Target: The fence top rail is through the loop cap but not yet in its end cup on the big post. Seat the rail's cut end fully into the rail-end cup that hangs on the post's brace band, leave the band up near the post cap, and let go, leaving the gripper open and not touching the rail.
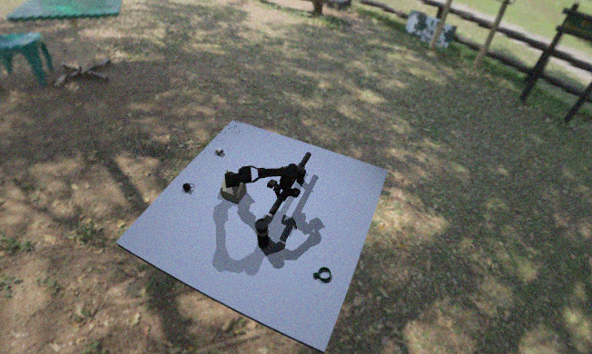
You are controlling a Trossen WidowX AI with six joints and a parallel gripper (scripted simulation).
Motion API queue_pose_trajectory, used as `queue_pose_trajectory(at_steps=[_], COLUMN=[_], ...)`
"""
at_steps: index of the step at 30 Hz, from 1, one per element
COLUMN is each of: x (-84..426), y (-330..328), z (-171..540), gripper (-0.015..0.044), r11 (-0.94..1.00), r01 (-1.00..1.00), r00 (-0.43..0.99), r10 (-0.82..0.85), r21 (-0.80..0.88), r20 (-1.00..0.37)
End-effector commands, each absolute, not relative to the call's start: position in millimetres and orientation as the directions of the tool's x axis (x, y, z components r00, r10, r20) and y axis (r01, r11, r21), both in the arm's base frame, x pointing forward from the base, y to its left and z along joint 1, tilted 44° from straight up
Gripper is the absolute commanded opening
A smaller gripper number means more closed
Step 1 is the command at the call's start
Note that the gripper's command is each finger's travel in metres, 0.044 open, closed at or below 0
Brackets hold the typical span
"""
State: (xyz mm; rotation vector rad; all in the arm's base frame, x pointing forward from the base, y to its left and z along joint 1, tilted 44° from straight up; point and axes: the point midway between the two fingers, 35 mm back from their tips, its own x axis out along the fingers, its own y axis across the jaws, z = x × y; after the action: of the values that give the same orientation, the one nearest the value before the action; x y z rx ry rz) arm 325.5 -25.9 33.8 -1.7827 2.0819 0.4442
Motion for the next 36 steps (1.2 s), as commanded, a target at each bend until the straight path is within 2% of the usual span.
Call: queue_pose_trajectory(at_steps=[1, 36], x=[328.5, 325.6], y=[-23.9, -39.4], z=[38.2, 51.7], gripper=[0.0, 0.0], r11=[0.147, 0.159], r01=[-0.989, -0.987], r00=[-0.13, -0.147], r10=[-0.876, -0.872], r21=[-0.001, 0.013], r20=[-0.464, -0.467])
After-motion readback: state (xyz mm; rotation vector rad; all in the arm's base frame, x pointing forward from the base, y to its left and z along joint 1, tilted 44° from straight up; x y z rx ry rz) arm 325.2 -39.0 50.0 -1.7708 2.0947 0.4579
